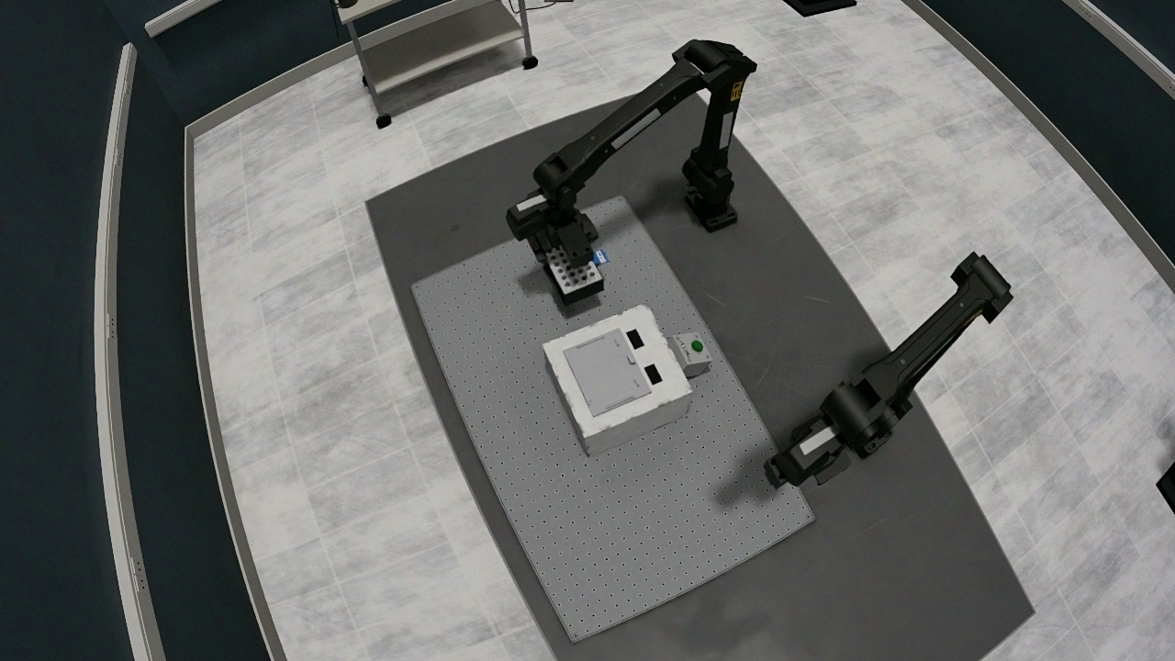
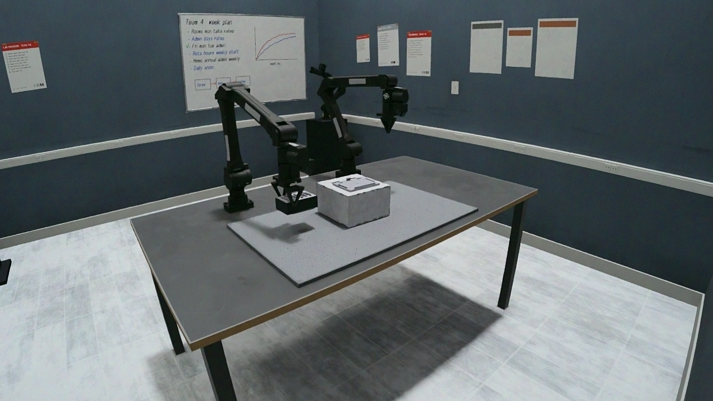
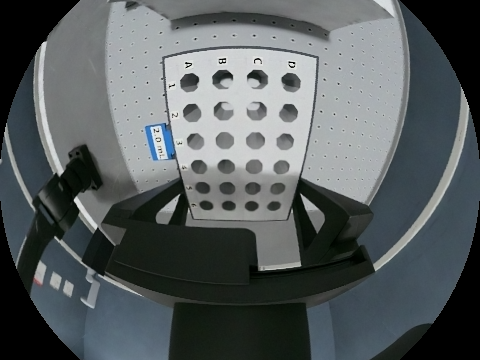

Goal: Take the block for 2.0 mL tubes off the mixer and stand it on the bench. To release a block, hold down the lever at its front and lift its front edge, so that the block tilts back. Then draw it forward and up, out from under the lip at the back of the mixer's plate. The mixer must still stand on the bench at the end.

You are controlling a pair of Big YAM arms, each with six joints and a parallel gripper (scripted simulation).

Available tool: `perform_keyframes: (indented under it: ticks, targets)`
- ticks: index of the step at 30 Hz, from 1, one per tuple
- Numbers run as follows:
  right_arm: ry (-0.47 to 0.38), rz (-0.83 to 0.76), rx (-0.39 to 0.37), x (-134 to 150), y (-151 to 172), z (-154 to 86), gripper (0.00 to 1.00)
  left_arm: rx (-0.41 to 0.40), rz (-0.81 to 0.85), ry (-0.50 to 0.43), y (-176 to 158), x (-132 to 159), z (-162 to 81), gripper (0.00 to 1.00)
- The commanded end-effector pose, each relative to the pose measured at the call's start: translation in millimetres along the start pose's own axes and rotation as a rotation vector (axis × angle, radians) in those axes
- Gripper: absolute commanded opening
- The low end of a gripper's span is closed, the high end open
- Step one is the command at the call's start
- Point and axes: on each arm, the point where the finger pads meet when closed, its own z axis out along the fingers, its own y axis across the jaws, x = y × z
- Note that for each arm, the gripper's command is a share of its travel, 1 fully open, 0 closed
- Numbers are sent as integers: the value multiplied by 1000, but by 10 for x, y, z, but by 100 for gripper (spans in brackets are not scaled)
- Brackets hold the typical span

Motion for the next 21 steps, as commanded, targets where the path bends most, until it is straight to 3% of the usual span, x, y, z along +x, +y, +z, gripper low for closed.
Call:
perform_keyframes:
  ticks: [1, 8, 16, 21]
  targets:
    - [-9, 25, 47, 6, -176, -34, 0, -6, -13, -13, 17, -46, -87, 0]
    - [-10, -18, 8, -101, -56, 221, 0, -9, -13, -36, 24, -93, -175, 0]
    - [-8, -13, 73, -8, -237, 99, 0, -11, -12, -43, 26, -105, -200, 0]
    - [-17, -9, 41, 0, -129, 298, 0, -12, -12, -48, 27, -115, -221, 0]
